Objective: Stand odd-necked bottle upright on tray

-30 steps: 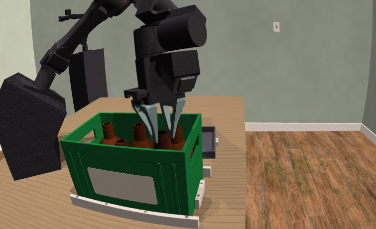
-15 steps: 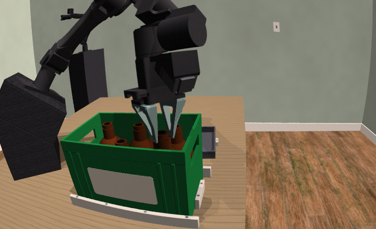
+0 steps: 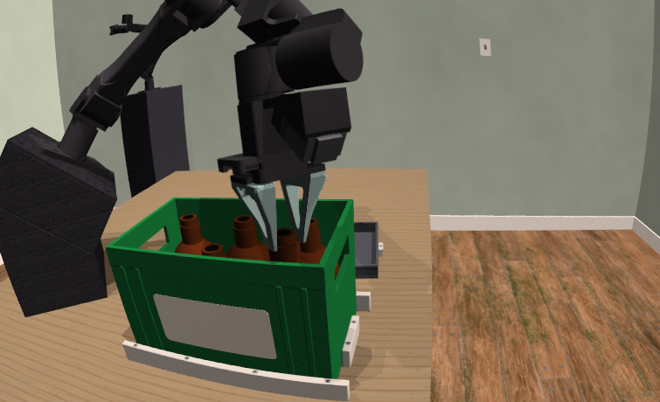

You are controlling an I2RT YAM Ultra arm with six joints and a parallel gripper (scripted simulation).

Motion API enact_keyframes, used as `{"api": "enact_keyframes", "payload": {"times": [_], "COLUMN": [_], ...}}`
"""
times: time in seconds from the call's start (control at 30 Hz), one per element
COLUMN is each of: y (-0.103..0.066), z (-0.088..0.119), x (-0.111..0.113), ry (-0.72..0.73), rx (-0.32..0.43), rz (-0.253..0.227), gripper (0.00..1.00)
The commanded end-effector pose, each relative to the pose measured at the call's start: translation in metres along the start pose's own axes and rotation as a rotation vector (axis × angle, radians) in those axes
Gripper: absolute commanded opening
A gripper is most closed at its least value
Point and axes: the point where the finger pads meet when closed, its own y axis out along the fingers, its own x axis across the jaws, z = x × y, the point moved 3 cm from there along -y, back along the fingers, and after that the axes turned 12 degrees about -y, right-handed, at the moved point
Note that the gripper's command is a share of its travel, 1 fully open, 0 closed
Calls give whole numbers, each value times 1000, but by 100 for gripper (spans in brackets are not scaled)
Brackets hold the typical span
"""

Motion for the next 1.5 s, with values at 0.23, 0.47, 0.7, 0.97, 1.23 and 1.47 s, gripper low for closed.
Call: {"api": "enact_keyframes", "payload": {"times": [0.23, 0.47, 0.7, 0.97, 1.23, 1.47], "y": [-39, -42, -48, -54, -64, -70], "z": [-19, -20, -21, -22, -24, -25], "x": [1, 0, 0, 0, 0, 0], "ry": [-10, -10, -11, -11, -11, -11], "rx": [-82, -83, -81, -82, -81, -81], "rz": [4, 7, 2, 3, 2, 1], "gripper": [0, 0, 0, 0, 0, 0]}}
